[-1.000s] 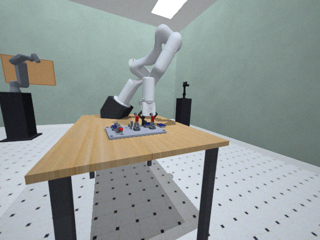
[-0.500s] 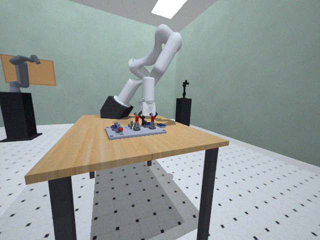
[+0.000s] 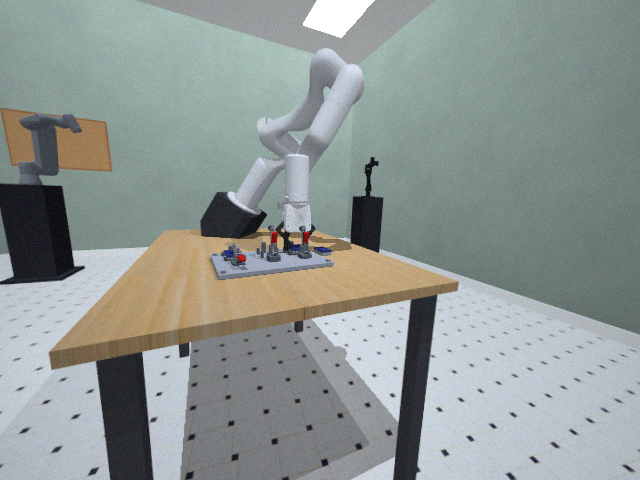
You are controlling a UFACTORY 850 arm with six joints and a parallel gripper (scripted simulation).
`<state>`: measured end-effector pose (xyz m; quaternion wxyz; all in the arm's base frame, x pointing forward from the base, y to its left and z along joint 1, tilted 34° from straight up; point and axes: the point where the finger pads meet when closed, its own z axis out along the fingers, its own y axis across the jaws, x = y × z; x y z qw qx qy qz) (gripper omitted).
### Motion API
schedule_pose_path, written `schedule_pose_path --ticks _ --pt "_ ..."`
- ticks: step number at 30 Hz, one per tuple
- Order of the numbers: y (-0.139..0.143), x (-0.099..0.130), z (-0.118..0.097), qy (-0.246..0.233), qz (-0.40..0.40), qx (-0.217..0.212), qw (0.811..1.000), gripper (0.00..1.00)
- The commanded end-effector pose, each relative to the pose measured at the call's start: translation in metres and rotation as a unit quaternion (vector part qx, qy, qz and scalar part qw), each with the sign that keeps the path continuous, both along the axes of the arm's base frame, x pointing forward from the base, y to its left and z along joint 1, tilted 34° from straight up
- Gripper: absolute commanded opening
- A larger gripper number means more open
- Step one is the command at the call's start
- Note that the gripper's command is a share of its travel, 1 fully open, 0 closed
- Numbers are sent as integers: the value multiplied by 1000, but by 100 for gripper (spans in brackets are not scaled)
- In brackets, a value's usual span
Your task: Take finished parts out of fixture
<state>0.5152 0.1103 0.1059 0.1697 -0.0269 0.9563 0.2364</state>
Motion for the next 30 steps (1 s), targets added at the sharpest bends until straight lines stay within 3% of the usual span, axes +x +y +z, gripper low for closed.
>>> schedule_pose_path --ticks 1,30 --pt "0 0 1 0 0 0 1000 0" --pt "-11 -7 20 0 0 0 1000 0"
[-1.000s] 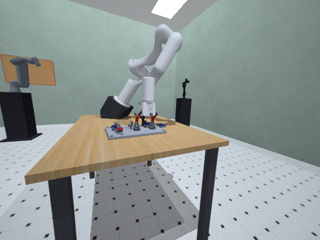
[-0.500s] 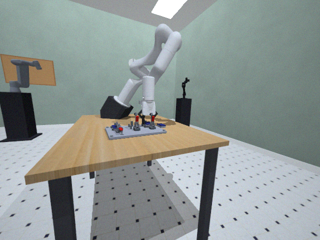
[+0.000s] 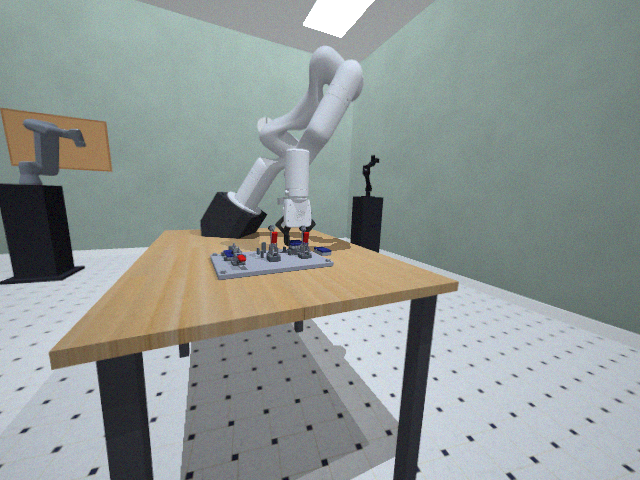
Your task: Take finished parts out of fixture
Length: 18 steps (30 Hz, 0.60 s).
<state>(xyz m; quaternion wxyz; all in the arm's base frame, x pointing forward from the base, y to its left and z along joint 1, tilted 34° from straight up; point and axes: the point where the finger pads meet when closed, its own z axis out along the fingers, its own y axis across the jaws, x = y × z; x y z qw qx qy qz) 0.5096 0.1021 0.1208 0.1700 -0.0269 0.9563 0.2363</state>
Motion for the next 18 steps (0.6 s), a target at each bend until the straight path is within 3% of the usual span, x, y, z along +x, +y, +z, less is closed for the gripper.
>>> schedule_pose_path --ticks 1,18 --pt "-3 -2 5 0 0 0 1000 0" --pt "-8 -5 14 0 0 0 1000 0"
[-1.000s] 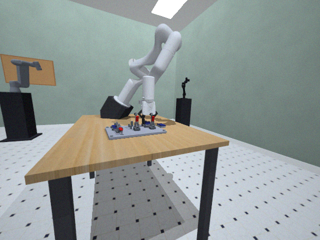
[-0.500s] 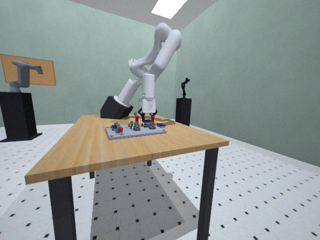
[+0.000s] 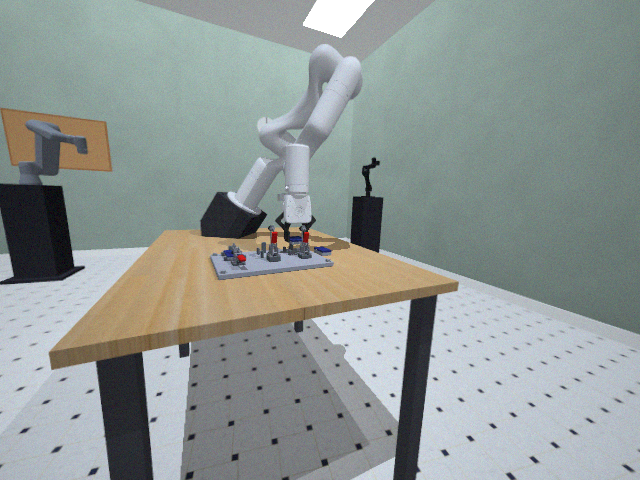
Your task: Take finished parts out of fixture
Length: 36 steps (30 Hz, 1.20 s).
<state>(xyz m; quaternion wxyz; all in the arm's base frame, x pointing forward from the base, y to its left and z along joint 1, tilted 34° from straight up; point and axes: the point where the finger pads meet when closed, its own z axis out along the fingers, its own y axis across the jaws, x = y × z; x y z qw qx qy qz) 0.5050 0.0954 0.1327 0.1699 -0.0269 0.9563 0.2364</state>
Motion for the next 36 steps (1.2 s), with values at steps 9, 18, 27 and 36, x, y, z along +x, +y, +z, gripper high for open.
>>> schedule_pose_path --ticks 9,18,27,36 --pt "-2 -1 3 0 0 0 1000 0" --pt "-2 -1 4 0 0 0 1000 0" --pt "-9 -9 15 0 0 0 1000 0" --pt "-15 -16 25 0 0 0 1000 0"
